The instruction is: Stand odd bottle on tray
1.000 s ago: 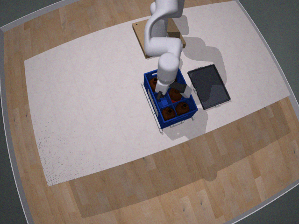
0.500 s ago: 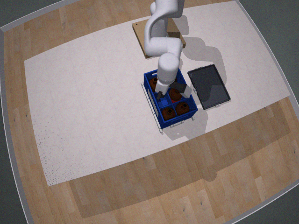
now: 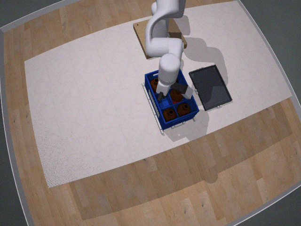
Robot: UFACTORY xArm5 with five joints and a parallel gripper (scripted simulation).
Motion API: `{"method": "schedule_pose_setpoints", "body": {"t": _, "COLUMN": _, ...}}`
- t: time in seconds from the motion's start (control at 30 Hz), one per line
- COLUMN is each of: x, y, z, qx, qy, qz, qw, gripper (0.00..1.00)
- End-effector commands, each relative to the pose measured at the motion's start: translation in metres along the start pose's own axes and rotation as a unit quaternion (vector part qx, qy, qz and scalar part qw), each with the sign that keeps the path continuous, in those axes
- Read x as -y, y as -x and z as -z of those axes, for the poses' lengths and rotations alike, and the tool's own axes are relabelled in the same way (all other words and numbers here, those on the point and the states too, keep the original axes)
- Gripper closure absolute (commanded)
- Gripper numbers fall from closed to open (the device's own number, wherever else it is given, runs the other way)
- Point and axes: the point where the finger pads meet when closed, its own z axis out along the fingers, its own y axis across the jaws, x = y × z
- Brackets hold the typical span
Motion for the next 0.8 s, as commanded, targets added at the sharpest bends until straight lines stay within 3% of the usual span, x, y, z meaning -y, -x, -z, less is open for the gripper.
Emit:
{"method": "schedule_pose_setpoints", "body": {"t": 0.0, "x": -0.001, "y": 0.0, "z": 0.0, "qx": -0.001, "qy": 0.002, "qz": 0.0, "qw": 1.0, "gripper": 0.35}}
{"method": "schedule_pose_setpoints", "body": {"t": 0.77, "x": -0.001, "y": 0.0, "z": -0.02, "qx": -0.001, "qy": 0.002, "qz": 0.0, "qw": 1.0, "gripper": 0.35}}
